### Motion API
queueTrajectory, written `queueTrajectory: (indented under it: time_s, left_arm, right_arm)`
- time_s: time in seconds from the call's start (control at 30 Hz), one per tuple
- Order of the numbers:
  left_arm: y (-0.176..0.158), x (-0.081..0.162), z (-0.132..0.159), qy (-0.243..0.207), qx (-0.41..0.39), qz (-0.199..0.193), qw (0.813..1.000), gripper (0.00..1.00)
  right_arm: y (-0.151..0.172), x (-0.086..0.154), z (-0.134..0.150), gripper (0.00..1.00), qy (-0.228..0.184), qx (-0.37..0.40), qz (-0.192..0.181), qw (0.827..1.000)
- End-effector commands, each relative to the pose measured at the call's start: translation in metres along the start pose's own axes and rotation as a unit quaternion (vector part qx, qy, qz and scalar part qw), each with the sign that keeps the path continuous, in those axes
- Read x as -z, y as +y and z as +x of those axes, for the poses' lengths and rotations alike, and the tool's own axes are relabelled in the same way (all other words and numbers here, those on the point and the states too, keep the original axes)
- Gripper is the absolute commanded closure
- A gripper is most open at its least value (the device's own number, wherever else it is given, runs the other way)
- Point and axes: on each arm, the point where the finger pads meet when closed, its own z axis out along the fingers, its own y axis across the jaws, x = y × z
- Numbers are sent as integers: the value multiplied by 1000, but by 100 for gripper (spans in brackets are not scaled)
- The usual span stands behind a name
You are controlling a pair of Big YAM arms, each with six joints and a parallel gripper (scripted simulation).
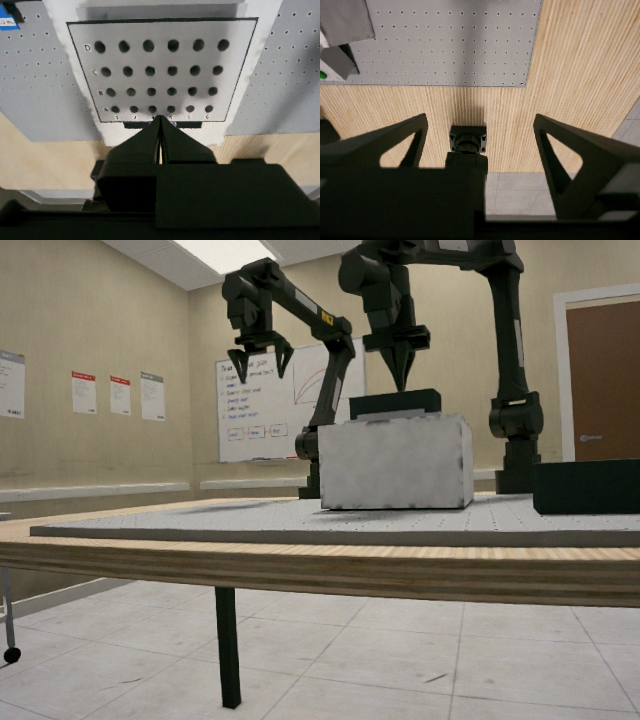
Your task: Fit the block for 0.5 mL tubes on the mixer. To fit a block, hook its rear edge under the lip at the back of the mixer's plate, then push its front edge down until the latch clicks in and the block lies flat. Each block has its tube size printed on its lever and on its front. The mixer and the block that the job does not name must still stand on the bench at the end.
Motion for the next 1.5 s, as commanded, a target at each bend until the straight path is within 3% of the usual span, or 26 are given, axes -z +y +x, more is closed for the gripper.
queueTrajectory:
  time_s: [0.0,0.53,1.2,1.47]
  left_arm:
    - [-18,18,-21,-32,-2,16,999,100]
    - [-12,24,-20,-39,3,19,999,100]
    - [-4,-15,2,6,-1,-3,1000,100]
    - [-7,-6,-4,-5,-2,2,1000,100]
  right_arm:
    - [0,23,-8,0,-25,-6,2,1000]
    - [1,1,4,0,3,-6,-2,1000]
    - [-1,21,-13,0,-35,-6,4,999]
    - [-1,23,-14,0,-37,-6,4,999]
